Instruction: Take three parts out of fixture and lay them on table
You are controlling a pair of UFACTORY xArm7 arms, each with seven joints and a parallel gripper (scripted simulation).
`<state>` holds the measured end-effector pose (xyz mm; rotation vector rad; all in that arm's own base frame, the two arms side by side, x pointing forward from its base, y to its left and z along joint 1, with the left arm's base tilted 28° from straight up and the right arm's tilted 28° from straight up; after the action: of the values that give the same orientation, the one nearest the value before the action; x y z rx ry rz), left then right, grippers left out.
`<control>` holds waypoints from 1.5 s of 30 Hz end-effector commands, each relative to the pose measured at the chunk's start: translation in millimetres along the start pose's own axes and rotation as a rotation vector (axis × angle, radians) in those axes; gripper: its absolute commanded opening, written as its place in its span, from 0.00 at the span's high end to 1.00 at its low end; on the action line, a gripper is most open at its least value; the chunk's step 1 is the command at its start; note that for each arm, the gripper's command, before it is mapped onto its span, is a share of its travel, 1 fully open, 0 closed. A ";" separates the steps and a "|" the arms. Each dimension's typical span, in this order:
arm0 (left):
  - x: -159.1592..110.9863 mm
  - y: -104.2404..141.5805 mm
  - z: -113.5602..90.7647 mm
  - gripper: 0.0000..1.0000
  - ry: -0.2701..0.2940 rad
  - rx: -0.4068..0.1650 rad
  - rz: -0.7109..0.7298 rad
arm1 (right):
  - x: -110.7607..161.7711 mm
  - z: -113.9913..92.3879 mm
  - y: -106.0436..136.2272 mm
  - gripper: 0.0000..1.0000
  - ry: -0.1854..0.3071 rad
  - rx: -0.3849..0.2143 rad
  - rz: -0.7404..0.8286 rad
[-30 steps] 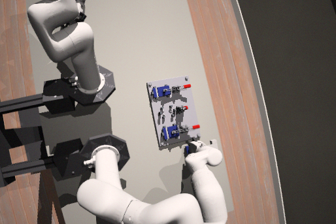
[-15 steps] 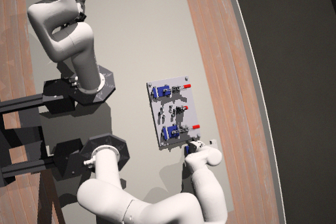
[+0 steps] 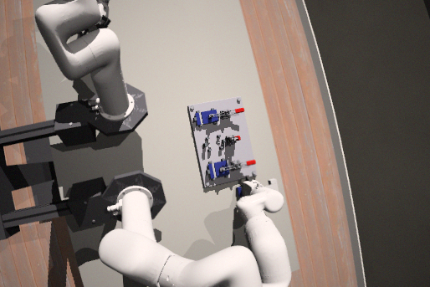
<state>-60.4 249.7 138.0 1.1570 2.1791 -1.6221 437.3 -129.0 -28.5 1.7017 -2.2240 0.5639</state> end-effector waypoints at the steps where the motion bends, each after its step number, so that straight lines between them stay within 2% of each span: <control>1: -0.2 -0.4 -0.6 0.00 0.001 -0.001 -0.001 | -0.8 -1.1 -1.3 1.00 -0.002 0.003 0.000; 9: -0.2 -0.4 -0.6 0.00 0.001 -0.001 -0.001 | -0.8 -1.1 -1.3 1.00 -0.002 0.003 0.000; 10: -0.2 -0.4 -0.6 0.00 0.001 -0.001 -0.001 | -0.8 -1.1 -1.3 0.31 -0.002 0.003 0.000; 39: -0.2 -0.4 -0.6 0.00 0.001 -0.001 -0.001 | -0.8 -1.4 -1.3 0.31 -0.002 0.003 0.000; 45: -0.2 -0.4 -0.6 0.00 0.001 -0.001 -0.001 | -0.7 -13.7 -1.3 0.31 -0.002 0.003 0.000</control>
<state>-60.4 249.7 138.0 1.1570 2.1791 -1.6221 437.0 -126.6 -23.7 1.7009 -2.2237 0.5632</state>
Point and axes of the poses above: on each arm, the point where the finger pads meet when closed, its own z axis out along the fingers, its own x axis across the jaws, y = z × x, the point moved 3 cm from there along -z, back along the fingers, and after that the axes turned 13 degrees about z, right-handed, at the moved point
